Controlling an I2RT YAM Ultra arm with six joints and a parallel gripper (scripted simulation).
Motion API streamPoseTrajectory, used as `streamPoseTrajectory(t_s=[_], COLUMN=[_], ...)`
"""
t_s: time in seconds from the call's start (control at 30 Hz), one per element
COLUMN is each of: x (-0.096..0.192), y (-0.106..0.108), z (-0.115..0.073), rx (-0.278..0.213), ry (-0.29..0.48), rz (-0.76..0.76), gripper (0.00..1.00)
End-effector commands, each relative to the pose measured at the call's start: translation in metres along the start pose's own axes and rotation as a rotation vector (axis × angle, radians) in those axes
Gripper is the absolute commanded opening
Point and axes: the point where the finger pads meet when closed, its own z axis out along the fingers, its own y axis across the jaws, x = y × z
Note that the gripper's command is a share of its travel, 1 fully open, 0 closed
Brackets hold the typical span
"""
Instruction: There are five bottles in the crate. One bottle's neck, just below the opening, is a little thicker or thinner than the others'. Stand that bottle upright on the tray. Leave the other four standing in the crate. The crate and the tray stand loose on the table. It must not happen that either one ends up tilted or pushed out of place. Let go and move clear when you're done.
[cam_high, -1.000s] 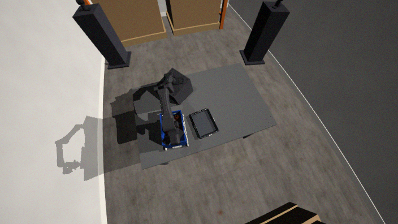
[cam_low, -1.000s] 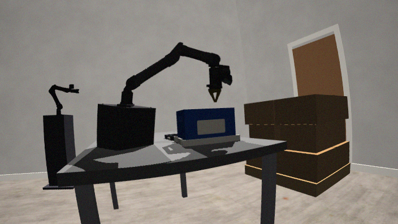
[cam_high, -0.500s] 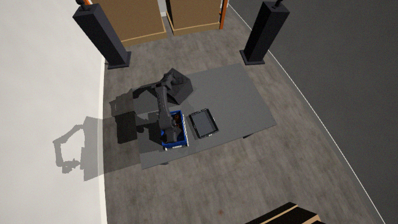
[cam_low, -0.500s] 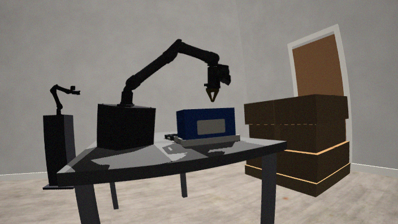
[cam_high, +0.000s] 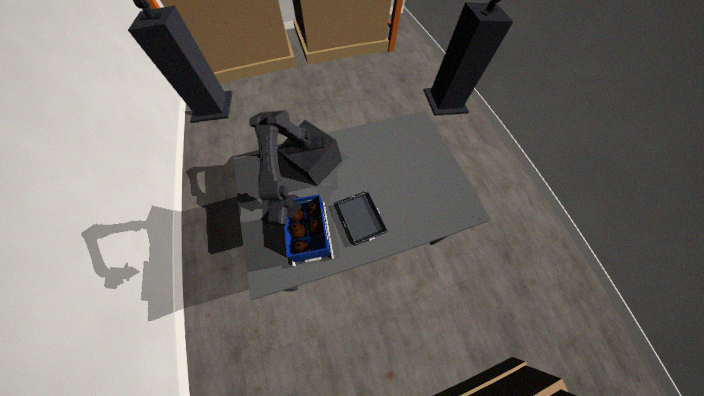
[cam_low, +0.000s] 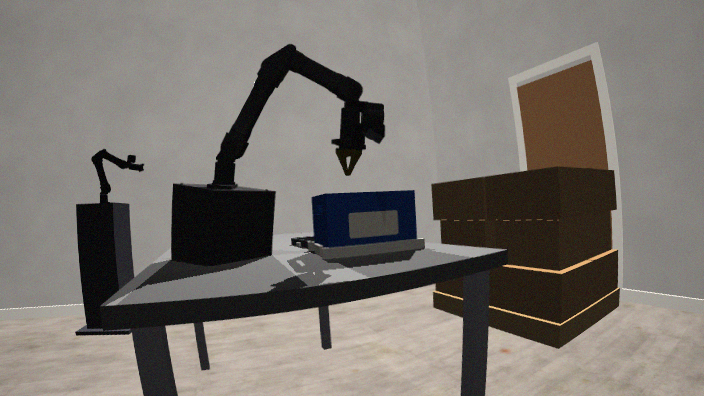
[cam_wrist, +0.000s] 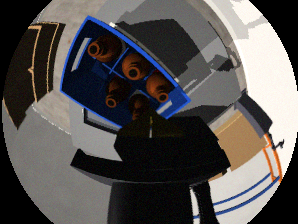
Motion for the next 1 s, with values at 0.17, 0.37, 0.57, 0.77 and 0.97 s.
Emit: streamPoseTrajectory(t_s=[0.17, 0.37, 0.57, 0.77, 0.97], x=[0.008, 0.016, 0.017, 0.017, 0.004], y=[-0.025, -0.034, -0.032, -0.032, -0.026], z=[-0.001, 0.003, 0.003, 0.003, -0.009], rx=[-0.079, -0.079, -0.079, -0.079, -0.092], ry=[-0.092, -0.092, -0.093, -0.093, -0.135], rz=[-0.031, -0.032, -0.040, -0.040, -0.032], gripper=[0.00, 0.00, 0.00, 0.00, 0.61])
